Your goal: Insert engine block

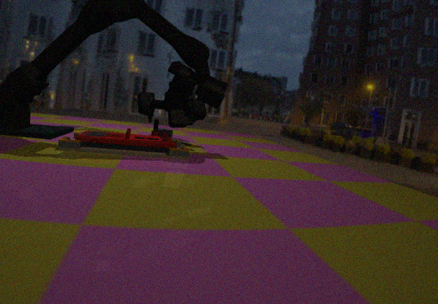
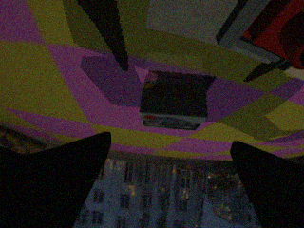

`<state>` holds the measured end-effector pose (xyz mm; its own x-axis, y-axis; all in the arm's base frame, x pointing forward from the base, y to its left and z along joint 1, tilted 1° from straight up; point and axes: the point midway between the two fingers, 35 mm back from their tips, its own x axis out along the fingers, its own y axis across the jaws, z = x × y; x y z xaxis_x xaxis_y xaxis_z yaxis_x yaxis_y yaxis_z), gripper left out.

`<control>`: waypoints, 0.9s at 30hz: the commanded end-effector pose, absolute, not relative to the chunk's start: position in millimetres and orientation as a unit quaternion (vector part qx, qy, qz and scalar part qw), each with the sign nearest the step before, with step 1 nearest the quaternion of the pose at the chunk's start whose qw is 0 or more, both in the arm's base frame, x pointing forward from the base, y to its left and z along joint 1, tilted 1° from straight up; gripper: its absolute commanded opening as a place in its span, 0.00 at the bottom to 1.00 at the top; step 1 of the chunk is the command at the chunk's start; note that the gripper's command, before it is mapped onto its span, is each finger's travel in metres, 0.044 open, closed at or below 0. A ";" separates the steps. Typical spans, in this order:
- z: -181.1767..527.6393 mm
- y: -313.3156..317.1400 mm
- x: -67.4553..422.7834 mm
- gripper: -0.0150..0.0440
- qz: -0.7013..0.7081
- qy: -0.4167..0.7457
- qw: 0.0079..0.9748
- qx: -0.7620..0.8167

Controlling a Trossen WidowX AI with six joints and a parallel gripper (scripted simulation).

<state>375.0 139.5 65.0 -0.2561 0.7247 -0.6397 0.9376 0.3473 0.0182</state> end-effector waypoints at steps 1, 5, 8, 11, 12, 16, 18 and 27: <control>64.6 139.5 374.9 1.00 -0.188 0.770 0.283 0.540; 64.6 139.5 374.9 1.00 -0.188 0.770 0.283 0.540; 64.8 140.1 374.4 1.00 -0.199 0.768 0.282 0.540; 65.7 142.4 372.5 1.00 -0.244 0.757 0.276 0.540; 66.1 143.1 371.8 1.00 -0.260 0.753 0.274 0.540; 68.0 146.0 369.5 1.00 -0.321 0.730 0.267 0.541; 69.0 147.3 368.5 1.00 -0.351 0.716 0.264 0.542; 75.3 152.1 365.1 1.00 -0.474 0.636 0.251 0.555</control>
